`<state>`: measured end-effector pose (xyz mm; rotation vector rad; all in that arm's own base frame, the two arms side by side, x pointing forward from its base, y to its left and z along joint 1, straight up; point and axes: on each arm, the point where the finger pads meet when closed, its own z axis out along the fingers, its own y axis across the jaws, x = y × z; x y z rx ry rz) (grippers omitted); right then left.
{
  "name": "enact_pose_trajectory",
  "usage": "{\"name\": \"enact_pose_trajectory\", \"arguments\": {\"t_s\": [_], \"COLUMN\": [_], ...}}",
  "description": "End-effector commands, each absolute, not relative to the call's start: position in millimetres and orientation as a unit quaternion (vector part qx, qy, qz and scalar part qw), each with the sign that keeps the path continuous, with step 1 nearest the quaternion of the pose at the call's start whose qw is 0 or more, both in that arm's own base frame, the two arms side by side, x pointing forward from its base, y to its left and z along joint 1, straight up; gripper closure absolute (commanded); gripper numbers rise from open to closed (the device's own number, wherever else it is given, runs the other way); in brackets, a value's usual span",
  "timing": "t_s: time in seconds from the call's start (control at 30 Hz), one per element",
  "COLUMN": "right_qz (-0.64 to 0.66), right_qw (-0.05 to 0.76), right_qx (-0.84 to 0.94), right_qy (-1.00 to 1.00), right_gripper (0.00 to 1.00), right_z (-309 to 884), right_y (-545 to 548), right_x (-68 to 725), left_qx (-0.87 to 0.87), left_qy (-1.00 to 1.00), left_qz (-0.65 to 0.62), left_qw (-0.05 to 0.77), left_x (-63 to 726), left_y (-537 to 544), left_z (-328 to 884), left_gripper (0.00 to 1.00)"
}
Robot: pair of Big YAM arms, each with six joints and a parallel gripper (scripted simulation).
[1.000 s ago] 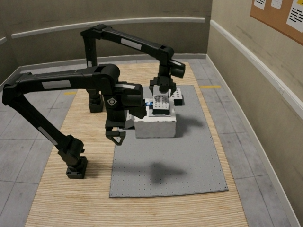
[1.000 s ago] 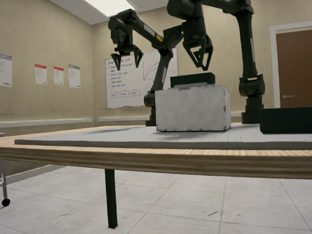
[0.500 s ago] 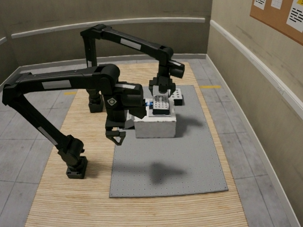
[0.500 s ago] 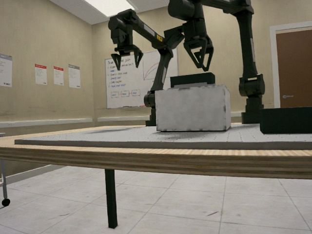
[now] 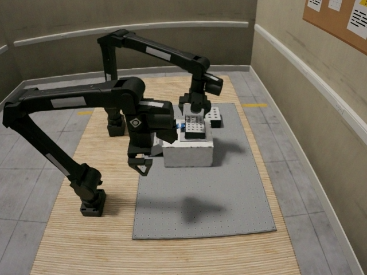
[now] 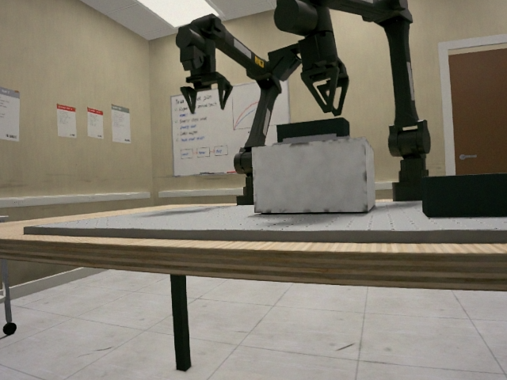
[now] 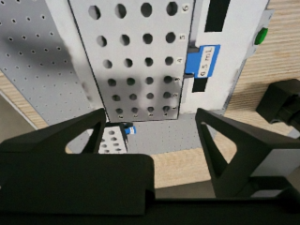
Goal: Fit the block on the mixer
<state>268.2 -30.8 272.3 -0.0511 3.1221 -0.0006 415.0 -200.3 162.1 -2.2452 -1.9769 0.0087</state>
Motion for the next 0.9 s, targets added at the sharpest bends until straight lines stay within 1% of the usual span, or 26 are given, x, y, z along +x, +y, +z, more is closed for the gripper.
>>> {"name": "enact_pose_trajectory", "arguments": {"t_s": [0.0, 0.27, 0.87], "right_qz": [-0.003, -0.001, -0.003], "right_qw": [0.033, 0.017, 0.034], "right_qx": [-0.009, -0.009, -0.009], "right_qy": [0.999, 1.0, 0.999], "right_gripper": [0.0, 0.0, 0.0], "right_z": [287.5, 275.0, 289.8], "right_y": [-31.9, -31.0, -31.8], "right_x": [277.9, 271.0, 278.1], "left_qx": [-0.754, -0.749, -0.756], "left_qy": [-0.655, -0.662, -0.653], "left_qz": [-0.01, -0.016, -0.007], "left_qw": [0.046, 0.029, 0.05], "left_x": [431.1, 439.6, 431.4], "left_y": [-211.4, -206.4, -213.7], "left_z": [196.0, 227.2, 190.5], "left_gripper": [0.0, 0.0, 0.0]}}
